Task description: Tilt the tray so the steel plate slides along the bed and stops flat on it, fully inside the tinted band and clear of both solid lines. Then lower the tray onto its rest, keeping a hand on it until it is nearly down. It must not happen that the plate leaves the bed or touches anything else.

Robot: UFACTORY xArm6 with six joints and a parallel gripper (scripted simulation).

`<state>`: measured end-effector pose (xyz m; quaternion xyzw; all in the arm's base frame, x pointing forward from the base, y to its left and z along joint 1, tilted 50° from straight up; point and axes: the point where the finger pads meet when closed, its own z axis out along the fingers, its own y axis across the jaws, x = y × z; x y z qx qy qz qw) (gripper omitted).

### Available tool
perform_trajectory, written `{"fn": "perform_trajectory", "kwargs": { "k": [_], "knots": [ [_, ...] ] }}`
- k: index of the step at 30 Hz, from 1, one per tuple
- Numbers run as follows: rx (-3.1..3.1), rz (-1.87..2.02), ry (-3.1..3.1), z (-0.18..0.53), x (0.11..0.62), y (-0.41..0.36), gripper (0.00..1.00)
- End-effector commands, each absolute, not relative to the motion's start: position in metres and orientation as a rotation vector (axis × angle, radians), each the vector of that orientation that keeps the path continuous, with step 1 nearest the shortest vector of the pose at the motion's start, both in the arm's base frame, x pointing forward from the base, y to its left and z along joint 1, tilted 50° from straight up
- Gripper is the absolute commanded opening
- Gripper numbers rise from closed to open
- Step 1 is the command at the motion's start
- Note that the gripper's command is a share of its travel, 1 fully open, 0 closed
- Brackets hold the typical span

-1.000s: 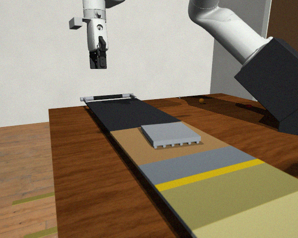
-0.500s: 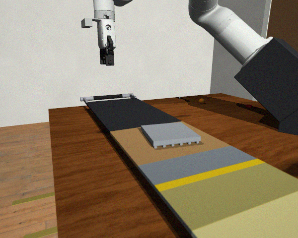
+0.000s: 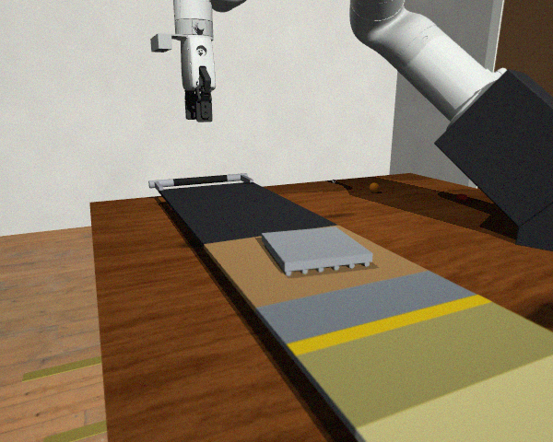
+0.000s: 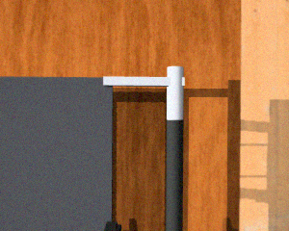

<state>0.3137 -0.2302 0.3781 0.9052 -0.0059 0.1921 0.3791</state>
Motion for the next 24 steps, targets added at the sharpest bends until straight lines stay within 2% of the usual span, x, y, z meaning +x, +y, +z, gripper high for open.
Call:
{"fn": "perform_trajectory", "kwargs": {
  "k": [1,9,24],
  "knots": [
    [2.306,0.473,0.033,0.379,0.314,-0.231,1.00],
    [2.281,0.389,0.220,0.378,0.315,-0.232,1.00],
    [2.017,-0.007,1.015,0.371,0.321,-0.241,1.00]
  ]
}}
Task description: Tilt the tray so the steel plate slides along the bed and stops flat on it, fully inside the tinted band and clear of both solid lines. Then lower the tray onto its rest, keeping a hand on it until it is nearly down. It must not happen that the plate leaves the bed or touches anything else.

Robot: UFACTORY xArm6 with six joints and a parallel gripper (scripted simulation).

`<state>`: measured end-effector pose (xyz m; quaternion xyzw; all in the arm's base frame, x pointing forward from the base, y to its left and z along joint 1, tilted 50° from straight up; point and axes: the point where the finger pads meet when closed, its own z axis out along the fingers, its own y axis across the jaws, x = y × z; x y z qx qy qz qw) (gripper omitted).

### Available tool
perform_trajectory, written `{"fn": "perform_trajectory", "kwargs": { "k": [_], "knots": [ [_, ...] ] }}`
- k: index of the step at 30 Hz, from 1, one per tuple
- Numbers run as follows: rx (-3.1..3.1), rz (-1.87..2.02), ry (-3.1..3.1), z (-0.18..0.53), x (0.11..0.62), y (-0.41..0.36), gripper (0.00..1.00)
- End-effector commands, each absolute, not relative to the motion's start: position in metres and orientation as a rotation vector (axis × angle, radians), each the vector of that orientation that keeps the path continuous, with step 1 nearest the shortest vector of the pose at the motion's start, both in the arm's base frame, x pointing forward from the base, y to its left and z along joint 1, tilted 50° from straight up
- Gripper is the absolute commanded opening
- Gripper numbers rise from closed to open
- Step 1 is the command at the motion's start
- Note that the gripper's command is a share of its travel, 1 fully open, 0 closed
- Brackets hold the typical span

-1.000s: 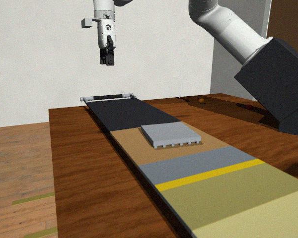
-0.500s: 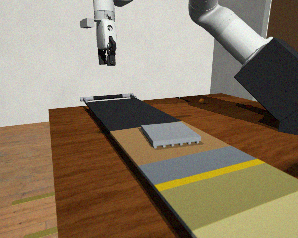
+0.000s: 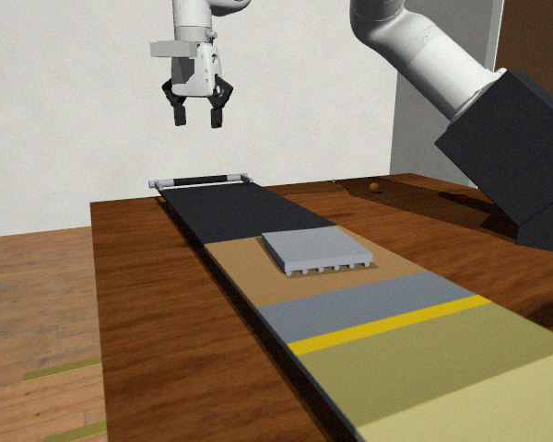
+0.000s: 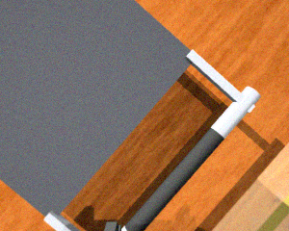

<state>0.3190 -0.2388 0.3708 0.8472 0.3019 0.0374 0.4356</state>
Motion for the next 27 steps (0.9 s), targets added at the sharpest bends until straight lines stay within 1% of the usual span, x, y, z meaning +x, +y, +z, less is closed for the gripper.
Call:
{"fn": "perform_trajectory", "kwargs": {
  "k": [1,13,15,16,27],
  "knots": [
    [1.994,-0.031,1.053,0.370,0.321,-0.242,1.00],
    [1.605,-0.371,1.583,0.360,0.327,-0.254,1.00],
    [1.605,-0.371,1.583,0.360,0.327,-0.254,1.00],
    [1.493,-0.449,1.704,0.359,0.327,-0.254,1.00],
    [1.023,-0.735,2.073,0.352,0.331,-0.262,1.00]
  ]
}}
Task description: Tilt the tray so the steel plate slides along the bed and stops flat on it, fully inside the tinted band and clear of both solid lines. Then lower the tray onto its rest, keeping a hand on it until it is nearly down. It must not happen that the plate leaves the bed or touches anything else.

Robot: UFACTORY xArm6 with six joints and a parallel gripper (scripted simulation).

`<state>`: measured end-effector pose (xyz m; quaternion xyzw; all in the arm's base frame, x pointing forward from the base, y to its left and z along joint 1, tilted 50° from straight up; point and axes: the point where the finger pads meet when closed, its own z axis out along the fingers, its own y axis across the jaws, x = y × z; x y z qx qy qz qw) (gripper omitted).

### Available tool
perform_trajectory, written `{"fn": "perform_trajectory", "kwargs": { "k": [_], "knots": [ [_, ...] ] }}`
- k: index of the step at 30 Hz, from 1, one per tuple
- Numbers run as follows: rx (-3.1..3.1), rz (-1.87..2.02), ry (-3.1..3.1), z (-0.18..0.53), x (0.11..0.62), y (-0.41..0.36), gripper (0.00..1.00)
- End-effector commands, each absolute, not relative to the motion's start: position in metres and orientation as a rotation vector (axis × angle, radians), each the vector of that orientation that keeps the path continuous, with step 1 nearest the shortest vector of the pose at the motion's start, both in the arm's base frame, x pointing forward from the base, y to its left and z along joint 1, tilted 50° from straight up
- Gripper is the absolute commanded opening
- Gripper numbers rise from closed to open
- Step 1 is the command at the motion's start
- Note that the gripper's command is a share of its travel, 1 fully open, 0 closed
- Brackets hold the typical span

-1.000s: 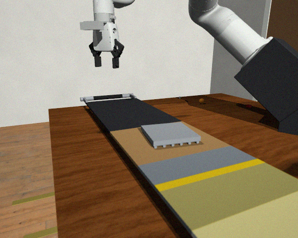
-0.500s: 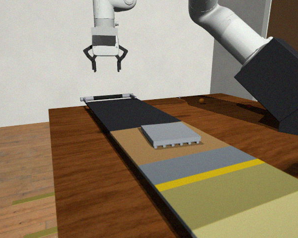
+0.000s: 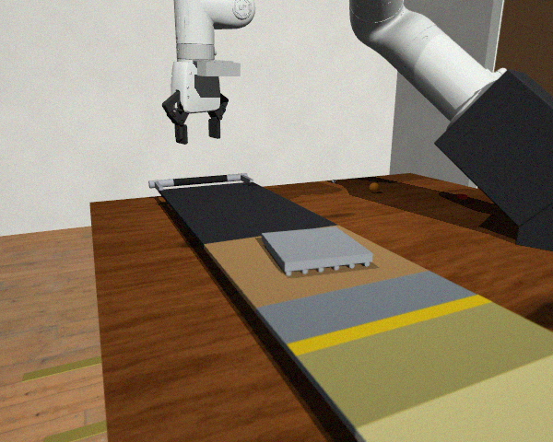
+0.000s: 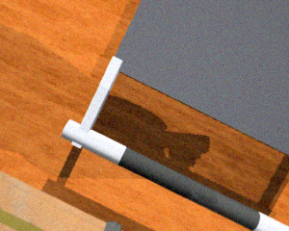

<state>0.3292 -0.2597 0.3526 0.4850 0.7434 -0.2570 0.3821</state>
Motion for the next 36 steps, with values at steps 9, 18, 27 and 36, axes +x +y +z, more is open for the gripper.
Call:
{"fn": "perform_trajectory", "kwargs": {
  "k": [9,18,27,36],
  "knots": [
    [0.588,-0.931,2.313,0.3492,0.3318,-0.2651,1.00],
    [0.091,-1.053,2.516,0.3484,0.3321,-0.2659,1.00],
    [0.029,-1.052,2.541,0.3484,0.3321,-0.2659,0.41],
    [0.029,-1.052,2.541,0.3484,0.3321,-0.2659,0.41]
  ]
}}
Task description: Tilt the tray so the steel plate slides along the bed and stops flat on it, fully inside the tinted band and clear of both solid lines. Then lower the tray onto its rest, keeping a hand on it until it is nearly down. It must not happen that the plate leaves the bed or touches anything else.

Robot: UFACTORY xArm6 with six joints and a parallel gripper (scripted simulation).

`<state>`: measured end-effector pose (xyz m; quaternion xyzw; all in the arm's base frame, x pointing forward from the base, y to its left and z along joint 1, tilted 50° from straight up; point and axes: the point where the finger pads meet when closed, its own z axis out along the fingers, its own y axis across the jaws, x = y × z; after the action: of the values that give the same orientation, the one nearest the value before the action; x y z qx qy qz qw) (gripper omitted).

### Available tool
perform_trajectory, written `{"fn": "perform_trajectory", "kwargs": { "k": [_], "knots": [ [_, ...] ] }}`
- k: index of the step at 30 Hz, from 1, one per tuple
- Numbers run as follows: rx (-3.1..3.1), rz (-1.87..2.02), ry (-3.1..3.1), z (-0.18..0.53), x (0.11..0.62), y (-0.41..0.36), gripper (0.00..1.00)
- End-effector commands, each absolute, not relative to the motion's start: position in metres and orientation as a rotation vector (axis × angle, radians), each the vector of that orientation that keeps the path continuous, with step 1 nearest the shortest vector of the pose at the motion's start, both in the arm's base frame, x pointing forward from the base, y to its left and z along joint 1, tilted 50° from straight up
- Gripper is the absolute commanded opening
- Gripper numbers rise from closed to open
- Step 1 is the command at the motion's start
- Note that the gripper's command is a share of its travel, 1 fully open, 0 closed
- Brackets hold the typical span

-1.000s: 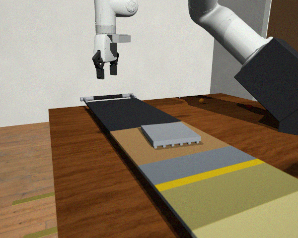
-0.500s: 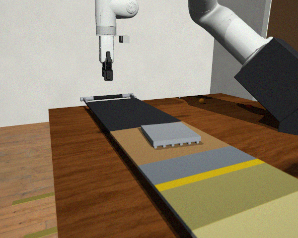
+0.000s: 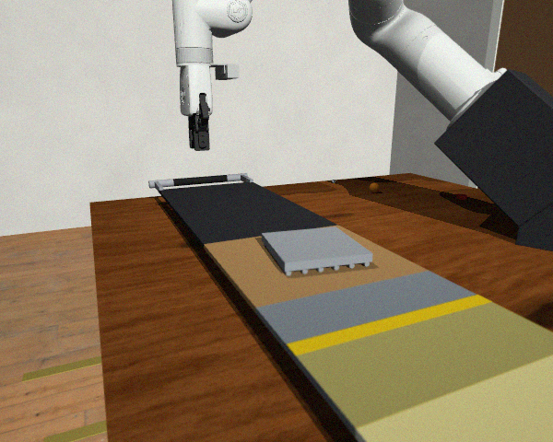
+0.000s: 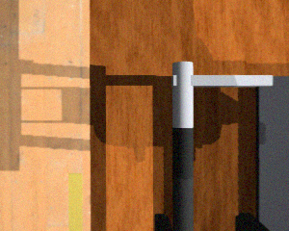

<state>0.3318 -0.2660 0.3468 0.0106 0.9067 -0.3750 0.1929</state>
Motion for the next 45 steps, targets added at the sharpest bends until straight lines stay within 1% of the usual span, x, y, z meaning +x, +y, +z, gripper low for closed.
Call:
{"fn": "perform_trajectory", "kwargs": {
  "k": [1,45],
  "knots": [
    [0.029,-1.052,2.541,0.348,0.332,-0.266,0.41],
    [0.030,-1.053,2.541,0.338,0.338,-0.277,0.41]
  ]
}}
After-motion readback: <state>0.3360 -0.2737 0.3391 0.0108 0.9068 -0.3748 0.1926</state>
